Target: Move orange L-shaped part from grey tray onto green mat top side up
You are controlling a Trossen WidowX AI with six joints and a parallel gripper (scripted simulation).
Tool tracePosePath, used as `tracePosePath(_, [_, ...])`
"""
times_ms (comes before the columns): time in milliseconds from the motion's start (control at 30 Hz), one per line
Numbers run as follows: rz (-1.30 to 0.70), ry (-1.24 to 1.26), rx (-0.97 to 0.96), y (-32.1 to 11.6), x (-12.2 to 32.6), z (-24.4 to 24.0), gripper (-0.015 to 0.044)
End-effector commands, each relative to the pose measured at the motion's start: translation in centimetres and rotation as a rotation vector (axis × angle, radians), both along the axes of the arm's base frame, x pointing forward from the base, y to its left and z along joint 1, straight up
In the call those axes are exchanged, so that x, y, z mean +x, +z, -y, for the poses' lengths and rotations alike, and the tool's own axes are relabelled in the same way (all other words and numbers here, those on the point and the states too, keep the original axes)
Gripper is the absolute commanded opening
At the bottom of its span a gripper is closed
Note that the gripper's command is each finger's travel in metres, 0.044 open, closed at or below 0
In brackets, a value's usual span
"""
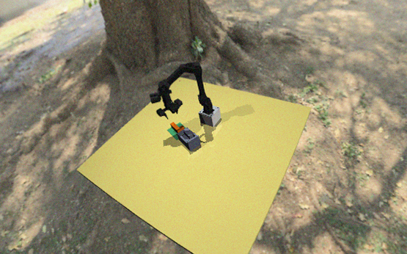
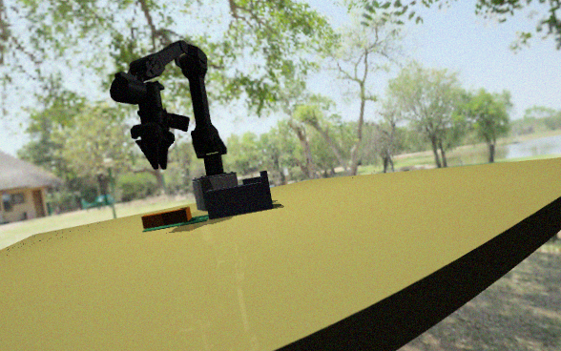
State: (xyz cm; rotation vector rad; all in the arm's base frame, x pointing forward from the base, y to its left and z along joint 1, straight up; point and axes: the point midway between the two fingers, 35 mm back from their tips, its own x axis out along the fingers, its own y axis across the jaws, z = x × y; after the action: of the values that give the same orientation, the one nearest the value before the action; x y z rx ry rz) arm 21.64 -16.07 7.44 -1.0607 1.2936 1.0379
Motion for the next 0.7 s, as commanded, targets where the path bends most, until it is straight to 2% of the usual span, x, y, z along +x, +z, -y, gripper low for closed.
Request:
tracePosePath(0, [0.005,0.003,-0.004,2.45,-0.19,-0.12,0.04])
tracePosePath(667, [0.025,-0.001,-0.018,2.11,0.17,0.13,0.04])
